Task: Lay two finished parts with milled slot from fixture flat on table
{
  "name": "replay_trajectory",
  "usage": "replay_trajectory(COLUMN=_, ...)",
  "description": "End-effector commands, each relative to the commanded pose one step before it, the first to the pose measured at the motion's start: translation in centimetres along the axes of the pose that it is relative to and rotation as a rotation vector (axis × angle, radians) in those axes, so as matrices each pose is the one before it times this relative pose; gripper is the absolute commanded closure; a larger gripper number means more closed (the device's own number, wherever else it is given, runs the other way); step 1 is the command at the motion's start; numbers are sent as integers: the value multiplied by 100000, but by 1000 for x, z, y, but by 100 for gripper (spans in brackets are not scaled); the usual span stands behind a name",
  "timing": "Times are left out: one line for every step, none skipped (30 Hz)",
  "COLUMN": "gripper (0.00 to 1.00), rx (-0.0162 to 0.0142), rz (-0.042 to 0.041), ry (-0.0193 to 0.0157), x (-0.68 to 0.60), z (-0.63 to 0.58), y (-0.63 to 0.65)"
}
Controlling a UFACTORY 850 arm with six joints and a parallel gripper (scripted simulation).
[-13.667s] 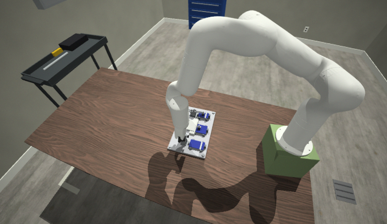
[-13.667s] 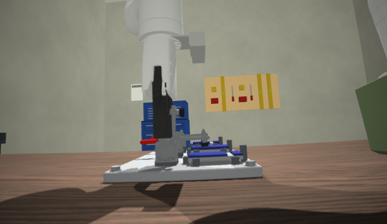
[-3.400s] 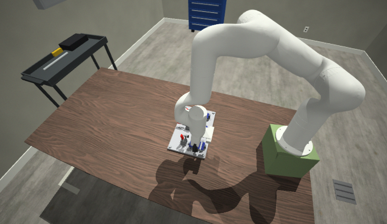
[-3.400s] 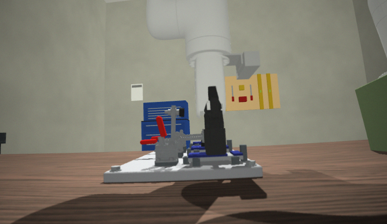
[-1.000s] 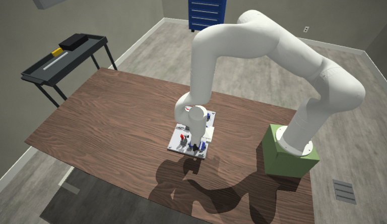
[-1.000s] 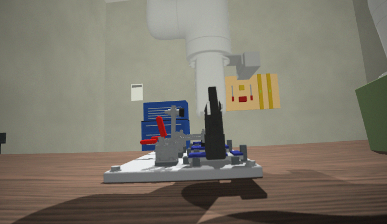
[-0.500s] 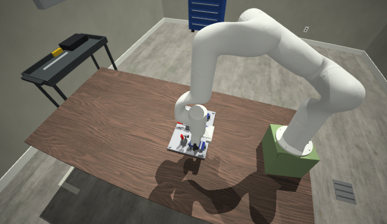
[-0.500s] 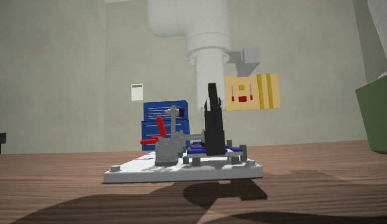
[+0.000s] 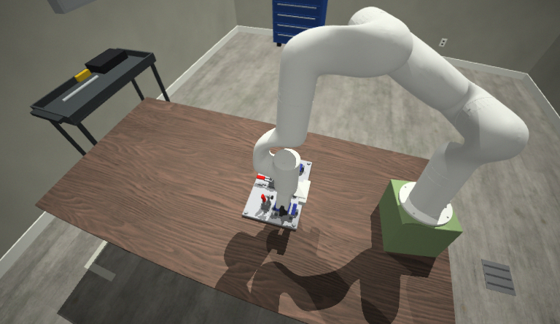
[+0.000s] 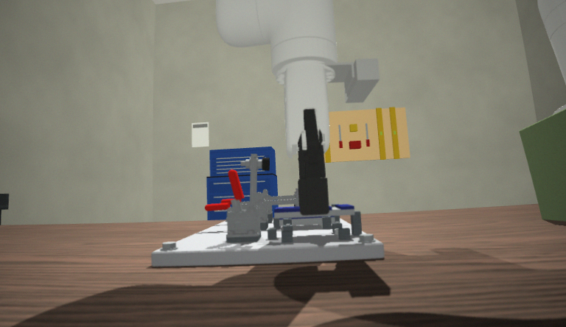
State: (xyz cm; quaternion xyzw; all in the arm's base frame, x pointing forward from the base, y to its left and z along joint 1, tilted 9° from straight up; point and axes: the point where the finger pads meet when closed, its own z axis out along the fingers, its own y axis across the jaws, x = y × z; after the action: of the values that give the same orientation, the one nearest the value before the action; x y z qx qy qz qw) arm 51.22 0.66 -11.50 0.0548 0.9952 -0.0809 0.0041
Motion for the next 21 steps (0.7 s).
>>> replay_trajectory(gripper=100, rx=-43, rz=7, ry=-6, x=-115, z=-540, y=20)
replay_trajectory(gripper=100, rx=0, rz=0, ry=0, x=0, z=-102, y=0)
replay_trajectory(gripper=100, rx=-1, rz=0, ry=1, x=0, z=-99, y=0)
replay_trajectory(gripper=100, rx=0, rz=0, ry=0, x=0, z=-95, y=0)
replay_trajectory(gripper=100, rx=1, rz=0, ry=0, x=0, z=-91, y=0)
replay_trajectory(gripper=100, rx=0, rz=0, ry=0, x=0, z=-87, y=0)
replay_trajectory(gripper=100, rx=0, rz=0, ry=0, x=0, z=-82, y=0)
replay_trajectory(gripper=100, rx=-1, rz=0, ry=0, x=0, z=-77, y=0)
replay_trajectory(gripper=100, rx=-1, rz=0, ry=0, x=0, z=-72, y=0)
replay_trajectory(gripper=100, rx=1, rz=0, ry=0, x=0, z=-67, y=0)
replay_trajectory(gripper=100, rx=1, rz=0, ry=0, x=0, z=-61, y=0)
replay_trajectory(gripper=100, rx=0, rz=0, ry=0, x=0, z=-55, y=0)
replay_trajectory(gripper=100, rx=0, rz=0, ry=0, x=0, z=0, y=0)
replay_trajectory(gripper=100, rx=0, rz=0, ry=0, x=0, z=0, y=0)
replay_trajectory(gripper=100, rx=0, rz=0, ry=0, x=0, z=-49, y=0)
replay_trajectory(gripper=100, rx=0, rz=0, ry=0, x=0, z=-44, y=0)
replay_trajectory(gripper=100, rx=0, rz=0, ry=0, x=0, z=-38, y=0)
replay_trajectory(gripper=100, rx=0, rz=0, ry=0, x=0, z=-32, y=0)
replay_trajectory(gripper=100, rx=0, rz=0, ry=0, x=0, z=-27, y=0)
replay_trajectory(gripper=100, rx=0, rz=0, ry=0, x=0, z=-22, y=0)
replay_trajectory(gripper=100, rx=0, rz=0, ry=0, x=0, z=-17, y=0)
